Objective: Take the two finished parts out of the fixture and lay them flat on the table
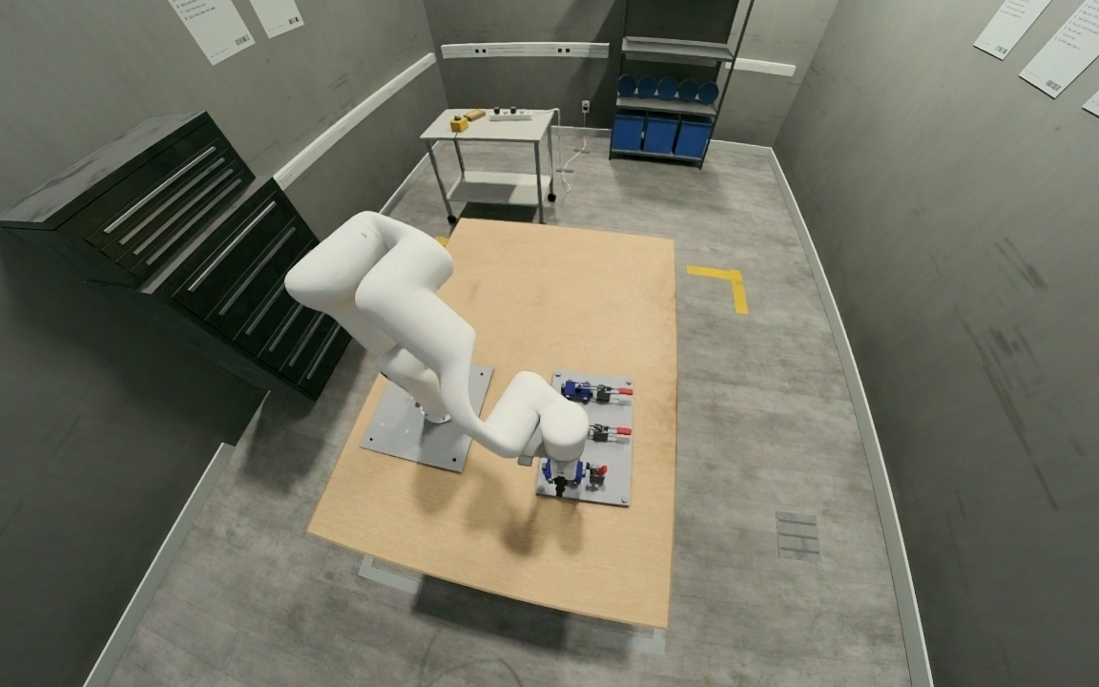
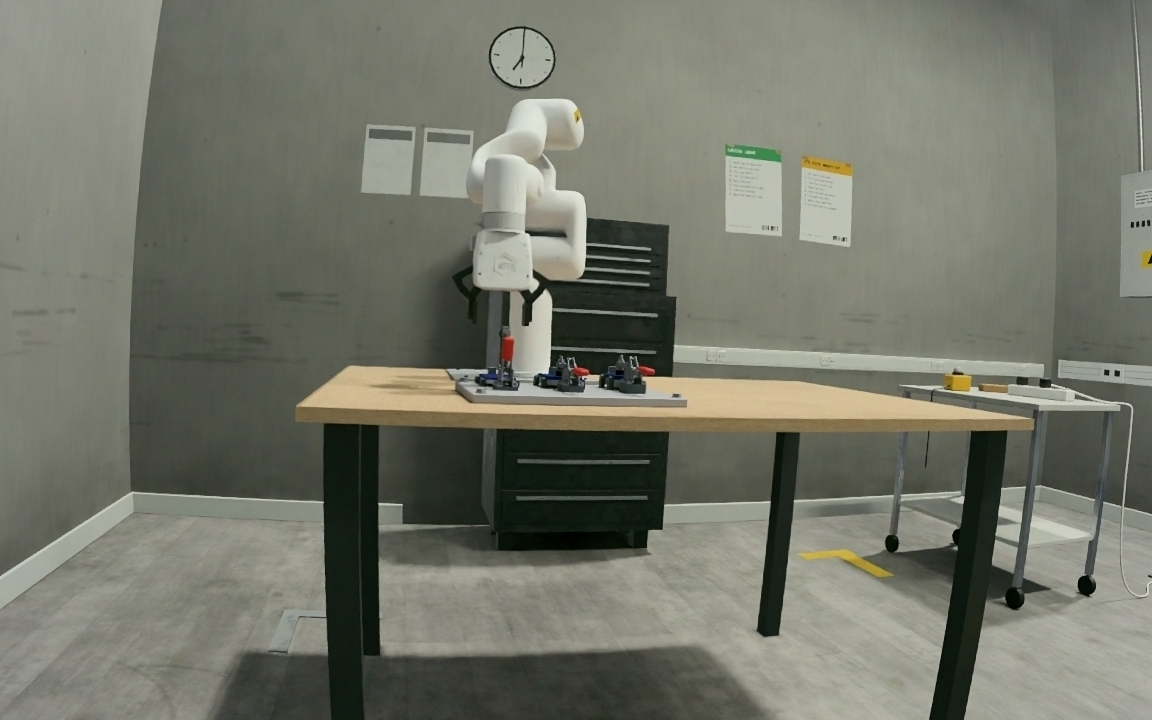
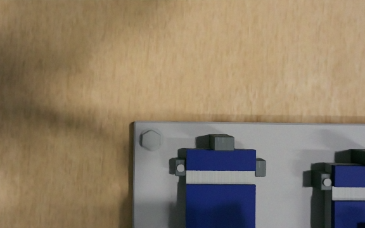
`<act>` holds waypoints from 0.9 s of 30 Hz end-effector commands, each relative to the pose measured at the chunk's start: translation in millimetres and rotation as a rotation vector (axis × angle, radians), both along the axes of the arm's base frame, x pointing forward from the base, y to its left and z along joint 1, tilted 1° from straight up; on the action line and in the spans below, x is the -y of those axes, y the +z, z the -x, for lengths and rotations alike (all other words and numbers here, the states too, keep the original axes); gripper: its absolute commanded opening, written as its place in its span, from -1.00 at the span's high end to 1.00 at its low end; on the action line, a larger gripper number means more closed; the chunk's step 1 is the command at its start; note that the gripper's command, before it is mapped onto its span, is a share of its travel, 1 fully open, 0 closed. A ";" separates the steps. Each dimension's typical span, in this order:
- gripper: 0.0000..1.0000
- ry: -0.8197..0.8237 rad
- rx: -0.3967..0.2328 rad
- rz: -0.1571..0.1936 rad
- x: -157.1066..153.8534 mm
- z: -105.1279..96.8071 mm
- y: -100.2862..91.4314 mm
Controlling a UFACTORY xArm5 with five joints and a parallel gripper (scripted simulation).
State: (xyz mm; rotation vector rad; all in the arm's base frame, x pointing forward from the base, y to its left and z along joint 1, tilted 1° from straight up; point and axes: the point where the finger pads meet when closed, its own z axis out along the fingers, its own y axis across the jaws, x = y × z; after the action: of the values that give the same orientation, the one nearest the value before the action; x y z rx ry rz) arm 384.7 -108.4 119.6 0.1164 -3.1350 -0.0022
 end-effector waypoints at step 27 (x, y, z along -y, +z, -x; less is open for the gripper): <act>-1.00 0.000 0.005 0.001 1.2 0.3 -45.7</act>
State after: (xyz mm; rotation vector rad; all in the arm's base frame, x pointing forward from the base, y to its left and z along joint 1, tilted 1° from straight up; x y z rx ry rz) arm 382.6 -108.9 85.9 0.1165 -3.1354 -0.0020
